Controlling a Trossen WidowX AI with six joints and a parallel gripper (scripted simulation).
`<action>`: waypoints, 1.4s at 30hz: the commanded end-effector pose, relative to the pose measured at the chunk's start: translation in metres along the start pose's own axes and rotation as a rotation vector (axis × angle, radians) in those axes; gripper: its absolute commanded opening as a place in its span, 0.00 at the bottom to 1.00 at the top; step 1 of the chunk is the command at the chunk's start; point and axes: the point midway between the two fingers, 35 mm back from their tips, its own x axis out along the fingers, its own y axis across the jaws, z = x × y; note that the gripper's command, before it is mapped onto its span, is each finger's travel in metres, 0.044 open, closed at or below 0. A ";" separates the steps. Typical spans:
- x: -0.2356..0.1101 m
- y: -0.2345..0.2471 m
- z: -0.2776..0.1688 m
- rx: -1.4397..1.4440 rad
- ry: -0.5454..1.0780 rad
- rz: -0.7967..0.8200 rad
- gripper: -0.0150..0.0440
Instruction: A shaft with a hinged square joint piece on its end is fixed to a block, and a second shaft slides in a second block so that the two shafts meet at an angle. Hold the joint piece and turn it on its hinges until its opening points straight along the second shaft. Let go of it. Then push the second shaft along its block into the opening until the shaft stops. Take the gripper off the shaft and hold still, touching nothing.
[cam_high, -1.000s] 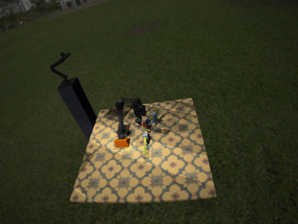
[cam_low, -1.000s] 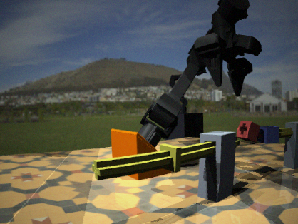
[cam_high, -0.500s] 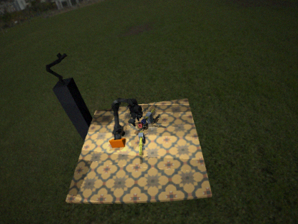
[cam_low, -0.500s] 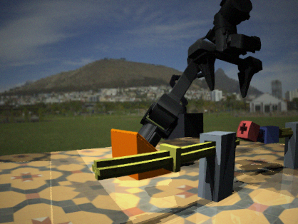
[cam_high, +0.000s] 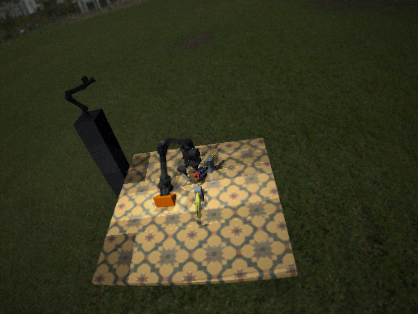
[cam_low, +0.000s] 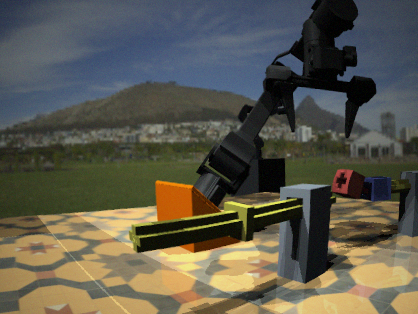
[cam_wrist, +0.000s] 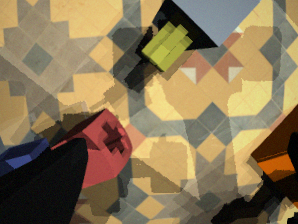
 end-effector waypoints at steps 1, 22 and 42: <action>0.001 0.001 0.000 0.130 0.005 -0.016 1.00; 0.007 0.003 0.001 0.740 0.004 -0.055 1.00; 0.016 0.005 0.000 1.045 -0.004 -0.078 1.00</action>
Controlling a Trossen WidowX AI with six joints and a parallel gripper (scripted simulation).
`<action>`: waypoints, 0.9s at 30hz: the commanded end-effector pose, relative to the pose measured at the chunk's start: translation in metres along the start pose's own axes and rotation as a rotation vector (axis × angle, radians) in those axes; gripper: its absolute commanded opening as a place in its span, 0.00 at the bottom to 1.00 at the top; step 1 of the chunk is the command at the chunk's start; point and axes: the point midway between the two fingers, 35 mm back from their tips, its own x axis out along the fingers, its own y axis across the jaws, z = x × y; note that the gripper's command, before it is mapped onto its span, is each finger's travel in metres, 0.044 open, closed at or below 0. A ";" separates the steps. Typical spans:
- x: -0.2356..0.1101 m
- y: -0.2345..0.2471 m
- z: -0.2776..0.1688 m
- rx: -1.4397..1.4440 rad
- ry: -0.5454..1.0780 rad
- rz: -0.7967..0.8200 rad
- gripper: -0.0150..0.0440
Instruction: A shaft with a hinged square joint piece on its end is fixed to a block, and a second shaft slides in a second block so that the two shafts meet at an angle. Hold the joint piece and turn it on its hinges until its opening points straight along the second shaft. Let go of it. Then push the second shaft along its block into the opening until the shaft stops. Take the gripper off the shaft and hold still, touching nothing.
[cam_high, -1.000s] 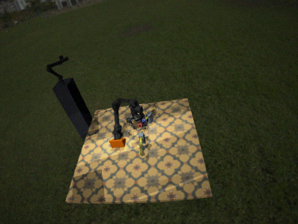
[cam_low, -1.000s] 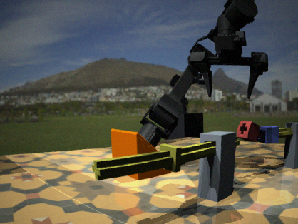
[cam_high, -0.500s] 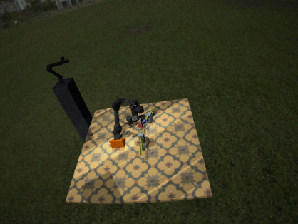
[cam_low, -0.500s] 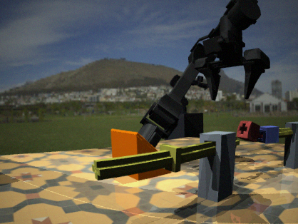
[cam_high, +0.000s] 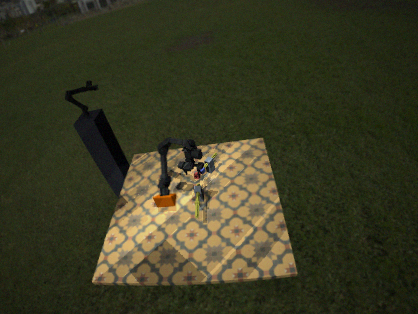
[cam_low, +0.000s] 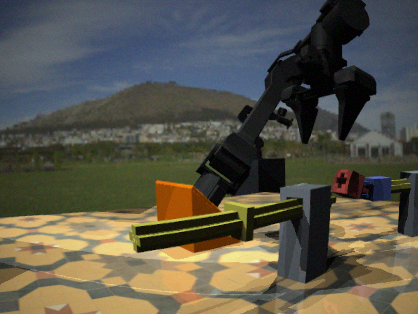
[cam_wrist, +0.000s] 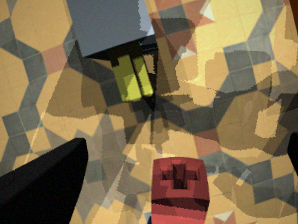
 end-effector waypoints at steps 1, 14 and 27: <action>0.010 0.001 -0.002 0.010 -0.004 -0.005 1.00; 0.065 0.000 -0.015 0.018 0.002 -0.022 1.00; 0.068 0.000 -0.048 0.019 0.005 -0.025 1.00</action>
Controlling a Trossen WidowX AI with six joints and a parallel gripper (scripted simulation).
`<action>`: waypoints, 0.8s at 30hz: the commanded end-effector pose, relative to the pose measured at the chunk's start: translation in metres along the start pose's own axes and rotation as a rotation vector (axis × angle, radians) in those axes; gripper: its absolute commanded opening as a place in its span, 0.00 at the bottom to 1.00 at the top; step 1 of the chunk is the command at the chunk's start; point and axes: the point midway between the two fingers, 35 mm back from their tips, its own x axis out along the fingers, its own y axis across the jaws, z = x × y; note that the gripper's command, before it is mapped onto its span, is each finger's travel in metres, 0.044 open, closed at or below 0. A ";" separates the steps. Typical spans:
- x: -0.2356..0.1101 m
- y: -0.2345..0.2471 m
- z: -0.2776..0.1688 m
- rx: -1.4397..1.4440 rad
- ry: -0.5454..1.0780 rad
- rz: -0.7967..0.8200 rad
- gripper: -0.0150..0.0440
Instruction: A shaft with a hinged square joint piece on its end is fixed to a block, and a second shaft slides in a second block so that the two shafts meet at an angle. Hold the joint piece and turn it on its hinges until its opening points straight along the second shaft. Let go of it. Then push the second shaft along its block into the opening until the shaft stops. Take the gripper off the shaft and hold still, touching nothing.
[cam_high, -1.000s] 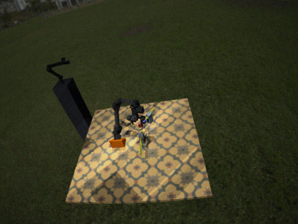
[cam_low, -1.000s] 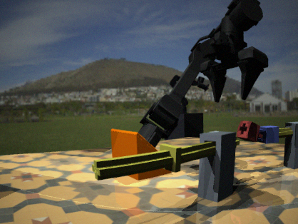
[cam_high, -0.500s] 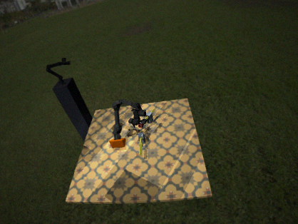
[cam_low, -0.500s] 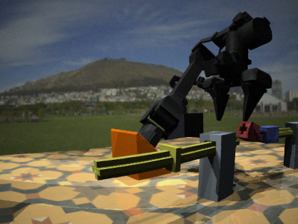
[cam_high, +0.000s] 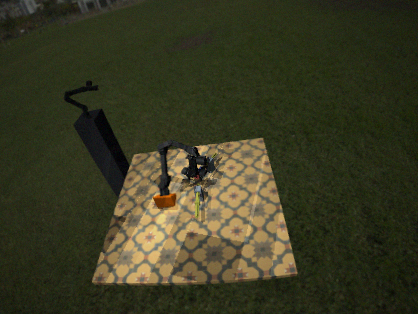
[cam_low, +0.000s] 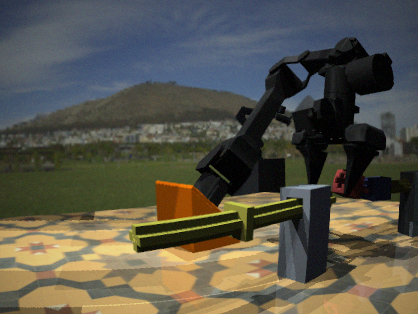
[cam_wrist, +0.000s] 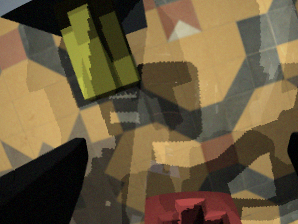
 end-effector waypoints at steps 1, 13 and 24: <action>-0.007 0.000 -0.022 -0.009 0.006 0.014 1.00; -0.004 -0.001 -0.035 -0.009 0.008 0.013 1.00; 0.014 0.000 -0.035 -0.009 0.009 0.013 1.00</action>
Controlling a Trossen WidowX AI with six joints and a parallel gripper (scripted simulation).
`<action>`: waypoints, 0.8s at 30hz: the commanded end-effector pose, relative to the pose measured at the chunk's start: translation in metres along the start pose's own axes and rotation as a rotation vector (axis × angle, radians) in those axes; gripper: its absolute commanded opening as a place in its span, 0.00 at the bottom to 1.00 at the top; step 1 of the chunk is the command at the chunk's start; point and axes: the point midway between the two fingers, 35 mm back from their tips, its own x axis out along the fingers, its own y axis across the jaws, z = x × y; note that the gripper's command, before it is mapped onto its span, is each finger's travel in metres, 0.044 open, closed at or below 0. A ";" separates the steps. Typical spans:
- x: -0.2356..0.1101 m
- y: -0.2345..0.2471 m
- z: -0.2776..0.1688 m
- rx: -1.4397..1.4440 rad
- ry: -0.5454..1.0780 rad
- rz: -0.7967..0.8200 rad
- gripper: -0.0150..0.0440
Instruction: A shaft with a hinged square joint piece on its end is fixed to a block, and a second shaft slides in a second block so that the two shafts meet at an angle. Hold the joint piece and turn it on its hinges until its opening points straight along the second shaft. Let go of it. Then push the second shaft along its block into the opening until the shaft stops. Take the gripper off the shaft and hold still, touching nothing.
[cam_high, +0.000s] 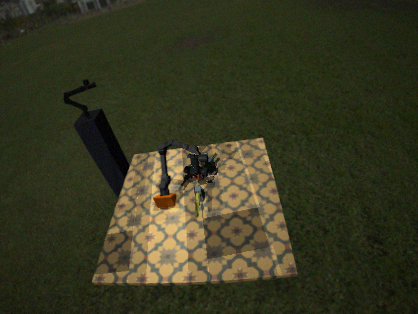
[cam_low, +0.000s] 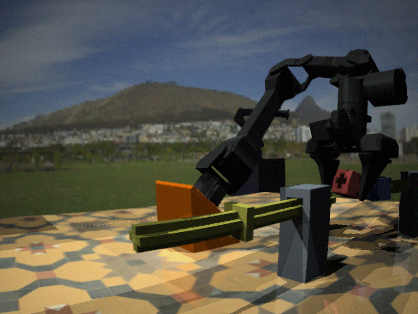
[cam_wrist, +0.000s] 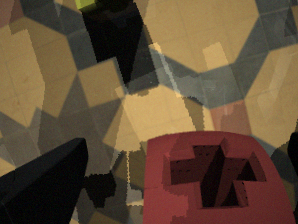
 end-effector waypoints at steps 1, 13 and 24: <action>0.009 -0.002 0.000 0.005 0.004 -0.007 1.00; 0.013 -0.002 0.000 0.005 0.004 -0.008 0.64; 0.013 -0.002 0.000 0.005 0.004 -0.008 0.56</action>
